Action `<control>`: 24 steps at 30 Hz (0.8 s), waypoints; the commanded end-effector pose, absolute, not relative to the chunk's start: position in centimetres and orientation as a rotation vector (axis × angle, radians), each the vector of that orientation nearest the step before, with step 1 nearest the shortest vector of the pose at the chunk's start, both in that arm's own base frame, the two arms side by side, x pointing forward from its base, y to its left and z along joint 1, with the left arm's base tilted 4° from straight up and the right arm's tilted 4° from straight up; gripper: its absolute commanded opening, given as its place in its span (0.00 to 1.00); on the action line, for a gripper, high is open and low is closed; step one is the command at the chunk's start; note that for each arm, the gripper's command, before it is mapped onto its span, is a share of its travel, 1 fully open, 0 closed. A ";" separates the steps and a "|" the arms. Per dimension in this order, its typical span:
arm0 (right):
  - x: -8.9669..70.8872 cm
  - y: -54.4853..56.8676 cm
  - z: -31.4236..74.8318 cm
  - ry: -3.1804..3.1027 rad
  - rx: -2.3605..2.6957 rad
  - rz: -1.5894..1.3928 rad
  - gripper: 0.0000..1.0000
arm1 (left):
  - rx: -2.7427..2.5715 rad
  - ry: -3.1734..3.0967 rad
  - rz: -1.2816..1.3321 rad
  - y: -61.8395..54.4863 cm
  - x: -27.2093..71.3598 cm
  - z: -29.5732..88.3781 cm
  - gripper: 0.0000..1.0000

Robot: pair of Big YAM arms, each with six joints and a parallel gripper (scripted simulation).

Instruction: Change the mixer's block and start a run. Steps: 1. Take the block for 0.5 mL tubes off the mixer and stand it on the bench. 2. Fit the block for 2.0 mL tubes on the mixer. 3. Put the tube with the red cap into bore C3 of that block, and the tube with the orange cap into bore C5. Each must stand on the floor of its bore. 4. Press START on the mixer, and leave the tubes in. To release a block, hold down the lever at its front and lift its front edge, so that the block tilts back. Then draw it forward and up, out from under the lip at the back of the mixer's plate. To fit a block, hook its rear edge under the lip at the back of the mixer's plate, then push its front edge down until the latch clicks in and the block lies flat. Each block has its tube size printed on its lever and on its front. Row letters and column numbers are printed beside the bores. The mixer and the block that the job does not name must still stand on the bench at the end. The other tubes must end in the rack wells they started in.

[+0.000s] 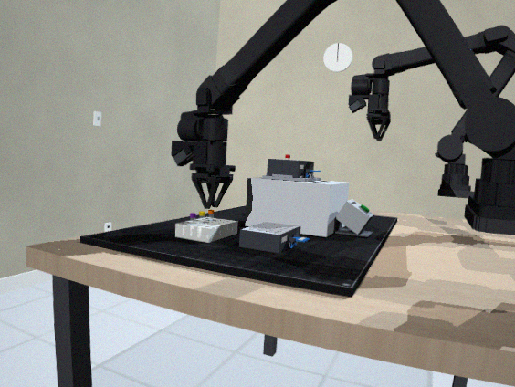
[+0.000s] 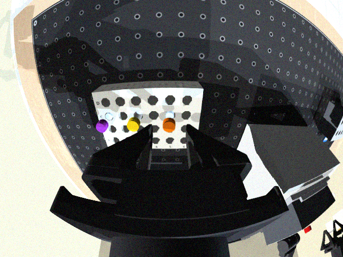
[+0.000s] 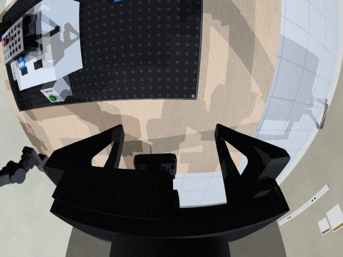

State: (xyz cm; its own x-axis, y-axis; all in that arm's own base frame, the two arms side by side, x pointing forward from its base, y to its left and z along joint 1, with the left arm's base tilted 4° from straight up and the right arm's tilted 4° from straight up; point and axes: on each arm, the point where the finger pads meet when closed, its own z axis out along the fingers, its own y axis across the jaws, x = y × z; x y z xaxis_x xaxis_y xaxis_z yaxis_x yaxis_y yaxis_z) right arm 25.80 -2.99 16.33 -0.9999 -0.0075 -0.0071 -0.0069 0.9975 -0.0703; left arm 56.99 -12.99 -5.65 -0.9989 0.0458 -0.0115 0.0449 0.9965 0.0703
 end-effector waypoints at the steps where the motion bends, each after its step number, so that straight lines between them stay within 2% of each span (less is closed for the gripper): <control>1: 28.0 -3.5 19.1 3.055 -0.004 -0.121 1.00 | 0.059 3.084 0.096 -12.6 59.1 -3.8 0.36; 15: 26.5 -3.4 17.2 3.103 -0.006 -0.117 1.00 | 0.104 3.155 0.125 -13.5 56.2 -7.2 0.36; 24: 25.9 -3.4 16.4 3.122 -0.006 -0.116 1.00 | 0.080 3.125 0.113 -13.1 57.8 -6.8 0.36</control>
State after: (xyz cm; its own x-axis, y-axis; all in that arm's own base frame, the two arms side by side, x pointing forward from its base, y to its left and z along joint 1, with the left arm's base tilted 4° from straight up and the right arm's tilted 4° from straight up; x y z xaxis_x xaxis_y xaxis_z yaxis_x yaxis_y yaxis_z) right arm 25.53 -2.97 16.03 -1.0000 -0.0075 0.0012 -0.0075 0.9975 -0.0697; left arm 56.77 -13.00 -5.83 -0.9989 0.0470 -0.0059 0.0465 0.9964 0.0714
